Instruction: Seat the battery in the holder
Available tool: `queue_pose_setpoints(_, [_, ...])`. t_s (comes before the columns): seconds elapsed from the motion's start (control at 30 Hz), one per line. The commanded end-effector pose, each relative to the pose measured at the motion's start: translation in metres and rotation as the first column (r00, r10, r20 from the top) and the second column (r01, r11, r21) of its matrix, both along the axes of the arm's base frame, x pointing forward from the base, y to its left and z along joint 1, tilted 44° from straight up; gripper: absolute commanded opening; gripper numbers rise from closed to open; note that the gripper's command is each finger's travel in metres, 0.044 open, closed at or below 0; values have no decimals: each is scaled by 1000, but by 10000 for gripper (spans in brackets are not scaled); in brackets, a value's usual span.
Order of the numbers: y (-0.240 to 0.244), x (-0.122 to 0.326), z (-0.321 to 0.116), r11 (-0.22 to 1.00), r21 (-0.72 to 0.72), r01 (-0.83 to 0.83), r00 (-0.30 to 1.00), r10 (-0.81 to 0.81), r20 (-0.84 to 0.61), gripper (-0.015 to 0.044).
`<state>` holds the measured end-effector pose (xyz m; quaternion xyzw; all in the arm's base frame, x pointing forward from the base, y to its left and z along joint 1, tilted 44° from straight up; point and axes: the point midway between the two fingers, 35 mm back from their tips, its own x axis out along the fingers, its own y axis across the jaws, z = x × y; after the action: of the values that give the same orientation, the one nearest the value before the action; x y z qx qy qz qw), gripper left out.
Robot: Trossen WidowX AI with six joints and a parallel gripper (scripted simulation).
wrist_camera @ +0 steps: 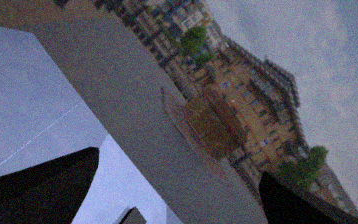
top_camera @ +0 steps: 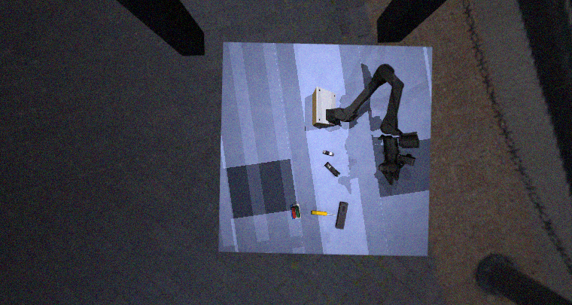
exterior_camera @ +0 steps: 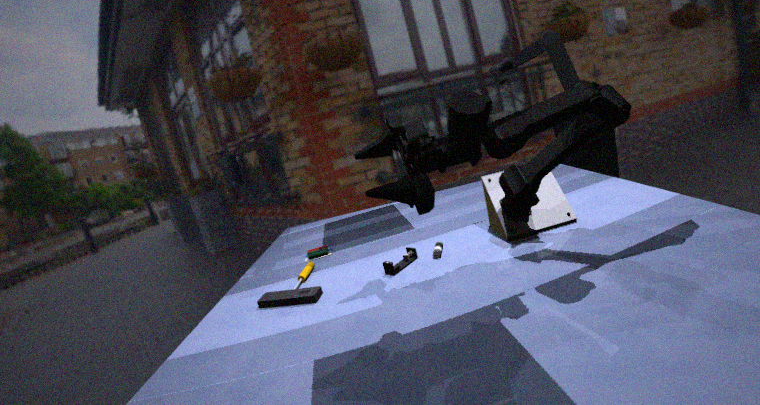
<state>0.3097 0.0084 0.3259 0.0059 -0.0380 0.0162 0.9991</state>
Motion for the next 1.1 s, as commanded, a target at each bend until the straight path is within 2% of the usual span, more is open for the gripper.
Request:
queue_pose_setpoints(0.0, [0, 2, -3, 1000, 9, -1, 1000, 2, -16, 374])
queue_pose_setpoints(0.1, [-9, 21, -54, 989, 149, 10, 970, 26, -240, 295])
queue_pose_setpoints(0.2, [-20, 30, -114, 940, 325, 107, 874, 67, -481, 226])
queue_pose_setpoints(0.3, [-31, 25, -172, 831, 473, 294, 718, 134, -683, 226])
queue_pose_setpoints(0.4, [-39, 5, -227, 628, 538, 562, 512, 246, -823, 226])
queue_pose_setpoints(0.47, [-41, -14, -255, 454, 498, 739, 372, 341, -863, 226])
queue_pose_setpoints(0.53, [-40, -34, -277, 260, 388, 884, 245, 448, -860, 226])
queue_pose_setpoints(0.63, [-35, -64, -295, -30, 105, 994, 101, 618, -780, 226])
queue_pose_setpoints(0.7, [-31, -80, -300, -180, -116, 977, 50, 717, -695, 226])
queue_pose_setpoints(0.77, [-29, -84, -300, -225, -201, 953, 39, 751, -659, 226])
queue_pose_setpoints(1.07, [-29, -84, -300, -225, -201, 953, 39, 751, -659, 226])
